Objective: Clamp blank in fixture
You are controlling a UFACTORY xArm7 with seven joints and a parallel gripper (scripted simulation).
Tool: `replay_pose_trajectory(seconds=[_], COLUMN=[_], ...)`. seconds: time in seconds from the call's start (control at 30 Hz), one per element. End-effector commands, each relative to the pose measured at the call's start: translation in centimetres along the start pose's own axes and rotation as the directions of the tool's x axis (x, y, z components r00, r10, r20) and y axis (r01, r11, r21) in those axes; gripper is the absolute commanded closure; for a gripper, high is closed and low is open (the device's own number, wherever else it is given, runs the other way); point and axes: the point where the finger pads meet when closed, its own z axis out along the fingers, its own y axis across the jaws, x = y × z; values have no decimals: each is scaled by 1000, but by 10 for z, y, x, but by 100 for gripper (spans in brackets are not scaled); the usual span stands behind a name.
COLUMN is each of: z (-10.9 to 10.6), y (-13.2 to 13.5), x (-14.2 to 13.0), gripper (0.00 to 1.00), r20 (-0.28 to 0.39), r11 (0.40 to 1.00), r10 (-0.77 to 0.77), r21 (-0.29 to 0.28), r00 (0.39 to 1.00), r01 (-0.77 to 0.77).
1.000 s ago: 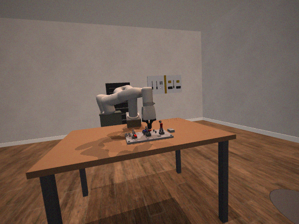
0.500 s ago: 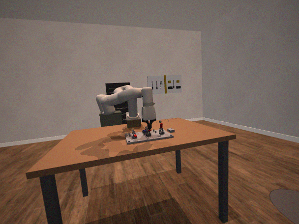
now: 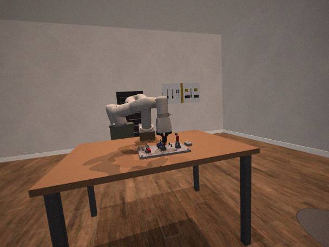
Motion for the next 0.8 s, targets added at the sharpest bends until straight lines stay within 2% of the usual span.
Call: replay_pose_trajectory(seconds=[0.0, 0.77], z=[-1, 1], y=[0, 0], x=[1, 1], gripper=[100, 100], r20=[-3, -3], r11=[1000, 1000], r10=[0, 0], r21=[0, 0], r00=[1000, 1000], r01=[0, 0])
